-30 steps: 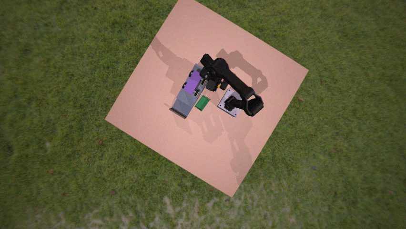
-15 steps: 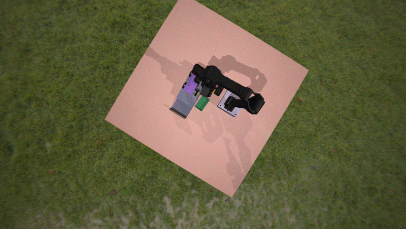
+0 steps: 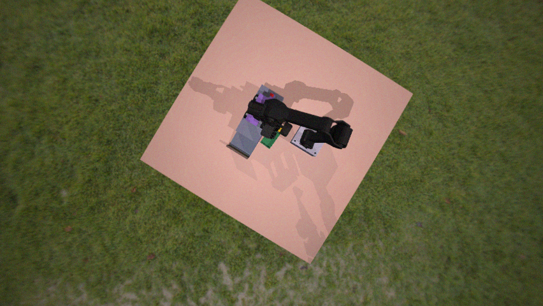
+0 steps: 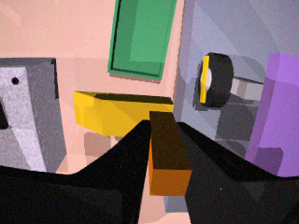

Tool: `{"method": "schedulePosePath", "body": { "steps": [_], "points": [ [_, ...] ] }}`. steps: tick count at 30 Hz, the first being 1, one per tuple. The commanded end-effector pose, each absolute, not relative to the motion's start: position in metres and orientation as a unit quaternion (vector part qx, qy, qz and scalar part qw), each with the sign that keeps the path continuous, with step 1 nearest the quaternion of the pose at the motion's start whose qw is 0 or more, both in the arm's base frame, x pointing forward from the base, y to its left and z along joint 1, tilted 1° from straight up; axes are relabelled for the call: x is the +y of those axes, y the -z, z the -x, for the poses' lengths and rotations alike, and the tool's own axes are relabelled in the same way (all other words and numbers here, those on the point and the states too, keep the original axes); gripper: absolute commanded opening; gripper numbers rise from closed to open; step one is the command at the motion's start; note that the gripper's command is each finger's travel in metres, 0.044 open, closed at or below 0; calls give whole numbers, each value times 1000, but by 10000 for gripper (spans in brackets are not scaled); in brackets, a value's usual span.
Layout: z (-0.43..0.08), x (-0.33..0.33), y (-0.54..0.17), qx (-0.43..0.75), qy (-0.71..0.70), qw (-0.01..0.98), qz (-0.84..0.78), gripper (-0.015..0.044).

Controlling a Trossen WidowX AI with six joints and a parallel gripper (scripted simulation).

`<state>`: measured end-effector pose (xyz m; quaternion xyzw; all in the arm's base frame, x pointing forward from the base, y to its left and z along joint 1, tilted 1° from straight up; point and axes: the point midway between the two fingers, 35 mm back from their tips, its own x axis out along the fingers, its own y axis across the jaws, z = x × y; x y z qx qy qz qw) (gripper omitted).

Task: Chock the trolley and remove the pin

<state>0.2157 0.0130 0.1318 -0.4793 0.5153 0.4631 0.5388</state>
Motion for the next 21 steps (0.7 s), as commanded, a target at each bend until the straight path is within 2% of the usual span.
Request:
{"method": "schedulePosePath", "body": {
  "steps": [1, 21],
  "points": [
    [-221, 25, -131, 515, -461, 540, 480, 0],
    [-241, 104, -123, 513, -462, 542, 479, 0]
  ]
}}
